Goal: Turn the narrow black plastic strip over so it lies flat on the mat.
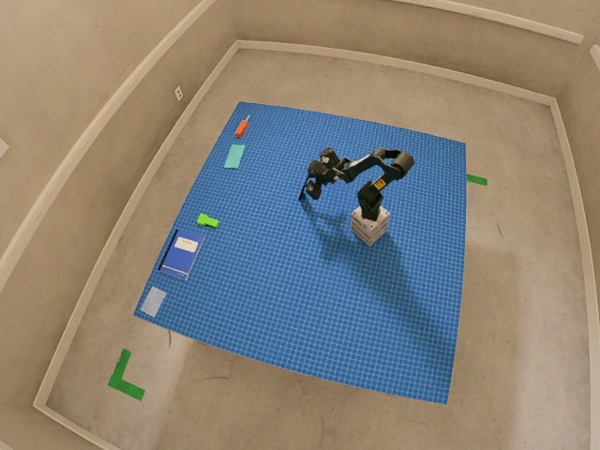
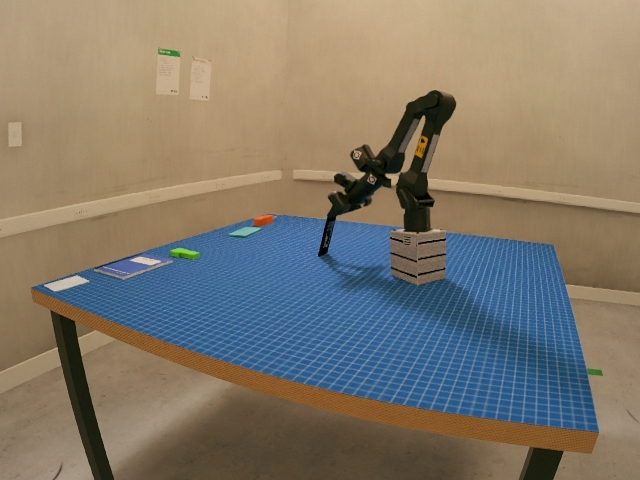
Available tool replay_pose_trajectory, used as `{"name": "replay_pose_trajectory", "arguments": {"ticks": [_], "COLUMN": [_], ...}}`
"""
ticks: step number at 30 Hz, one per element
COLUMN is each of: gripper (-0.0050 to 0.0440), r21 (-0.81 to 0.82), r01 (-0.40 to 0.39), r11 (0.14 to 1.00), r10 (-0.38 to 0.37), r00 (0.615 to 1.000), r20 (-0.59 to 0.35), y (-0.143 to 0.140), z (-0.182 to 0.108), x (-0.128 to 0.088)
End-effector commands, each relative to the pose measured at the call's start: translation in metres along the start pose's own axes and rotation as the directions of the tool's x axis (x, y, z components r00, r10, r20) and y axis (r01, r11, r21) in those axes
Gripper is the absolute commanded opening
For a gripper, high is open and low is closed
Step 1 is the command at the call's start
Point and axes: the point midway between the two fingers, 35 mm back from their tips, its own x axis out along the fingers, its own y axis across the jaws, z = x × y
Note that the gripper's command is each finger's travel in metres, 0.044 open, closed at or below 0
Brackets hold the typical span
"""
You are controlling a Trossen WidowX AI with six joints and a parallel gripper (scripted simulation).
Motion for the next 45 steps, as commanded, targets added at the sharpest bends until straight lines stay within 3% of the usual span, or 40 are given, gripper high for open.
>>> {"name": "replay_pose_trajectory", "arguments": {"ticks": [1,15,20,25,27,32,45], "gripper": [0.0224,0.0224,0.0224,0.0224,0.0224,0.0224,0.0224], "r21": [0.003,-0.009,-0.001,-0.007,-0.008,-0.001,0.003], "r01": [-0.002,0.007,0.004,0.01,0.002,0.001,-0.002], "r11": [1.0,1.0,1.0,1.0,1.0,1.0,1.0], "r10": [0.002,-0.007,-0.004,-0.01,-0.003,-0.001,0.003], "r00": [1.0,1.0,0.996,0.995,0.987,0.985,0.984], "r20": [-0.011,-0.017,-0.088,-0.094,-0.158,-0.171,-0.178], "y": [0.0,-0.002,-0.001,-0.003,-0.001,0.0,0.001], "z": [-0.004,0.006,-0.013,-0.006,-0.011,-0.027,-0.029], "x": [-0.001,-0.002,-0.009,-0.01,-0.01,-0.016,-0.015]}}
